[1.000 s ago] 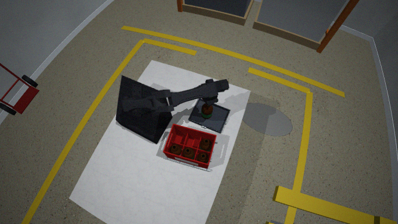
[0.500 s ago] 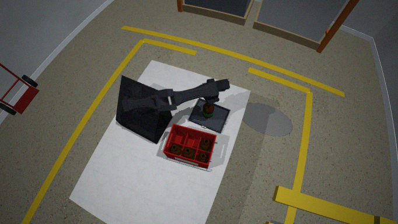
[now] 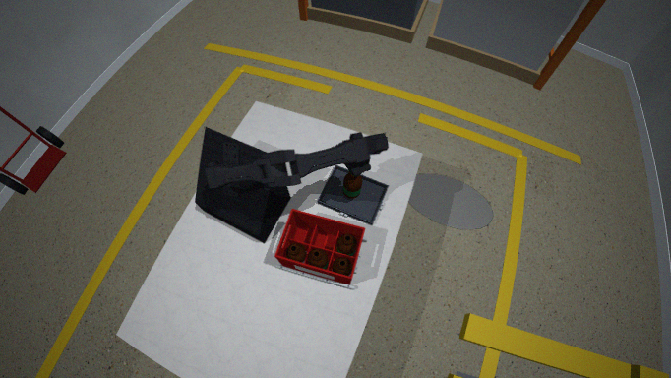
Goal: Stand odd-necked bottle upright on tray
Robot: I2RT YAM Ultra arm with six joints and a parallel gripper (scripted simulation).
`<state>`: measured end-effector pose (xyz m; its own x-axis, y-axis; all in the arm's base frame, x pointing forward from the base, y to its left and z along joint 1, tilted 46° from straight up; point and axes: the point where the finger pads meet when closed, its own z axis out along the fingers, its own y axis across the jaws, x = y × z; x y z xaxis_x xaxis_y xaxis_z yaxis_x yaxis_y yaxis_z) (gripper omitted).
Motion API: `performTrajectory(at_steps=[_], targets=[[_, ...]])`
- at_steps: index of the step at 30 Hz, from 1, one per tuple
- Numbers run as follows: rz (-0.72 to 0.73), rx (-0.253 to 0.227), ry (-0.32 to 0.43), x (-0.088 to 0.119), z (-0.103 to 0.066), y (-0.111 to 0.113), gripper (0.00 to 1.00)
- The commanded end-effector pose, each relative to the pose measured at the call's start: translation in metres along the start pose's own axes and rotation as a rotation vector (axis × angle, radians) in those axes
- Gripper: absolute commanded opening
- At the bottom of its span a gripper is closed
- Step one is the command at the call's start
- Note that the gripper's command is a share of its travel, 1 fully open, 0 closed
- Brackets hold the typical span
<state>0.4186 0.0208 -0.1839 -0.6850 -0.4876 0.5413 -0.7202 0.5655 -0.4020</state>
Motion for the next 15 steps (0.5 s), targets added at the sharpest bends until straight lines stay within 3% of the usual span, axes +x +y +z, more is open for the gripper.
performTrajectory(at_steps=[1,7,8,12,15], targets=[[0.021,0.025,-0.064,-0.017,-0.018,-0.007,0.0],[0.017,0.024,-0.059,-0.019,-0.013,-0.004,0.0],[0.031,0.03,-0.076,-0.019,-0.022,-0.011,0.0],[0.012,0.022,-0.052,-0.02,-0.007,0.0,0.0],[0.02,0.025,-0.062,-0.021,-0.013,-0.005,0.0]])
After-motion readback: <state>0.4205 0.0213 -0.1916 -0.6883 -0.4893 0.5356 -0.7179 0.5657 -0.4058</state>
